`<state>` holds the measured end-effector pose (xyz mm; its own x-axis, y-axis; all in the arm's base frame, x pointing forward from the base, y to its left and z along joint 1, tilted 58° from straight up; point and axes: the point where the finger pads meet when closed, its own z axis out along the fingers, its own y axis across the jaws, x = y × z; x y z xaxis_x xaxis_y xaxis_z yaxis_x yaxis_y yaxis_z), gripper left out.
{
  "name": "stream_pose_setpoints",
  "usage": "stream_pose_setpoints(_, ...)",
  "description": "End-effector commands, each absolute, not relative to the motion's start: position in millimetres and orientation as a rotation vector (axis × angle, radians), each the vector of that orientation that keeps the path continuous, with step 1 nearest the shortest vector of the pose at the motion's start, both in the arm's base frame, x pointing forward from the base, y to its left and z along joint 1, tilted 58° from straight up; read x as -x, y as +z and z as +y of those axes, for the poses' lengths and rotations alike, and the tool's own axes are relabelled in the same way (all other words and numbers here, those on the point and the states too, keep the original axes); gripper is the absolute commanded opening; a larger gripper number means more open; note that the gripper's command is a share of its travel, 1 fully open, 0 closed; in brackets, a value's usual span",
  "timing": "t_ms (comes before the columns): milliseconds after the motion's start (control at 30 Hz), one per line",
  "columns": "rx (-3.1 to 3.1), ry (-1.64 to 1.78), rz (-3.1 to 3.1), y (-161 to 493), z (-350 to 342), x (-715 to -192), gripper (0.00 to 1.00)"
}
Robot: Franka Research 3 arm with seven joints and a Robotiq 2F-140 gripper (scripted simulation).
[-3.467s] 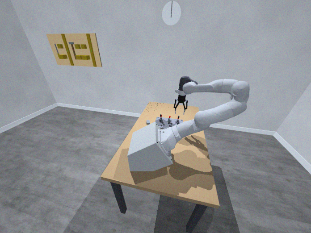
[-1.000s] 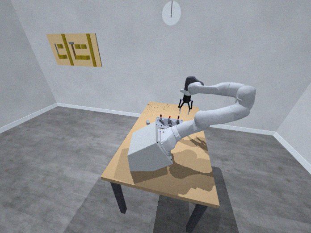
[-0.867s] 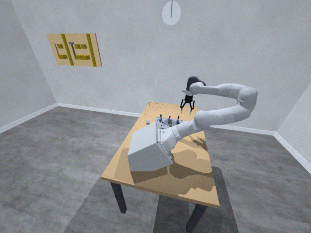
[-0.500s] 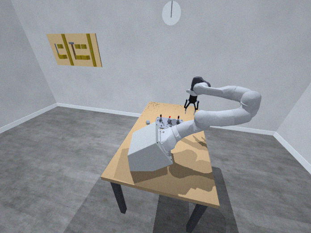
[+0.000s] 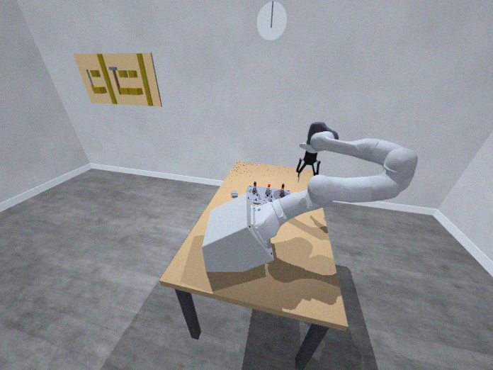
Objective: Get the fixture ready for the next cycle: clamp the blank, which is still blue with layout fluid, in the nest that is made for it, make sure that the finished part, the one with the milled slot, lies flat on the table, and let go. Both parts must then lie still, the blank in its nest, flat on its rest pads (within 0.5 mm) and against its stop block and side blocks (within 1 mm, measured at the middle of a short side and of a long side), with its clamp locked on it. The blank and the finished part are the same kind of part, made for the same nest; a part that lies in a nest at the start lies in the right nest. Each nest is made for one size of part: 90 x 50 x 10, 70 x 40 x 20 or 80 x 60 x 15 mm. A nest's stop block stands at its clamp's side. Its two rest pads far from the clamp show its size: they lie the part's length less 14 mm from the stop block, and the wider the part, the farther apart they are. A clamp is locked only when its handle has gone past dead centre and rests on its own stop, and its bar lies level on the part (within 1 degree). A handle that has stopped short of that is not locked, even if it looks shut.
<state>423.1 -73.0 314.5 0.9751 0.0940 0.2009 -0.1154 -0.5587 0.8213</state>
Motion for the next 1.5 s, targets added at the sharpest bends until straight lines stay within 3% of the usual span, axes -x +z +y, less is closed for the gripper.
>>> stream_pose_setpoints(0, -2.139, 0.256, 0.009, 318.1, -76.5, -422.9, 0.58)
stream_pose_setpoints(1467, -2.141, 0.29, -0.053, 320.9, -78.2, -423.0, 0.58)
